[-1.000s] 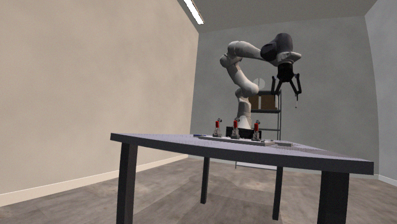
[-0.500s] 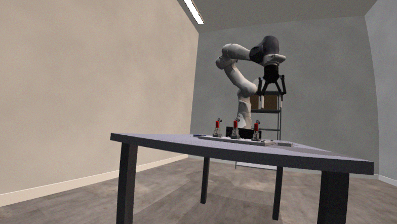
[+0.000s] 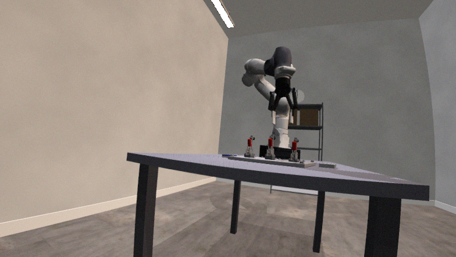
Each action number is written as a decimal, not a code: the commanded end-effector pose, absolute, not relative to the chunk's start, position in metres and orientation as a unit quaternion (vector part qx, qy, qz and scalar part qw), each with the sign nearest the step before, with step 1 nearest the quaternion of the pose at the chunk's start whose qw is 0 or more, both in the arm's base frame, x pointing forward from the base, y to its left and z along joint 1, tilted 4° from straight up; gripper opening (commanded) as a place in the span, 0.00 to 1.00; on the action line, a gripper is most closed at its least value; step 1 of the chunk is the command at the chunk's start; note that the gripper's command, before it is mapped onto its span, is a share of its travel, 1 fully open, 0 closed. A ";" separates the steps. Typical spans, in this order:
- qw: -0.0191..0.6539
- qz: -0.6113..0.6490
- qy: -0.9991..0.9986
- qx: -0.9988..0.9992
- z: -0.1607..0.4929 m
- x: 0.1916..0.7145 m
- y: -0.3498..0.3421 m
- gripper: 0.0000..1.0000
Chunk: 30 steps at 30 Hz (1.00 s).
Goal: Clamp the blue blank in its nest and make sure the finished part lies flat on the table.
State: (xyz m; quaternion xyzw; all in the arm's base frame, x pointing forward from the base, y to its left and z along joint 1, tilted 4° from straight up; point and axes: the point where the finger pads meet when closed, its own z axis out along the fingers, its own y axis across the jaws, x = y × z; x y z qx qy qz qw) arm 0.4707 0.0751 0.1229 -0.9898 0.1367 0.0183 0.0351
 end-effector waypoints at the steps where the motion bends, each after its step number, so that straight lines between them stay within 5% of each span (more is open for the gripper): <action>1: 0.028 0.017 0.092 -0.995 0.120 0.462 0.031 0.58; 18: 0.028 0.017 0.092 -0.995 0.109 0.435 -0.157 0.58; 30: 0.028 0.017 0.092 -0.995 0.106 0.427 -0.209 0.58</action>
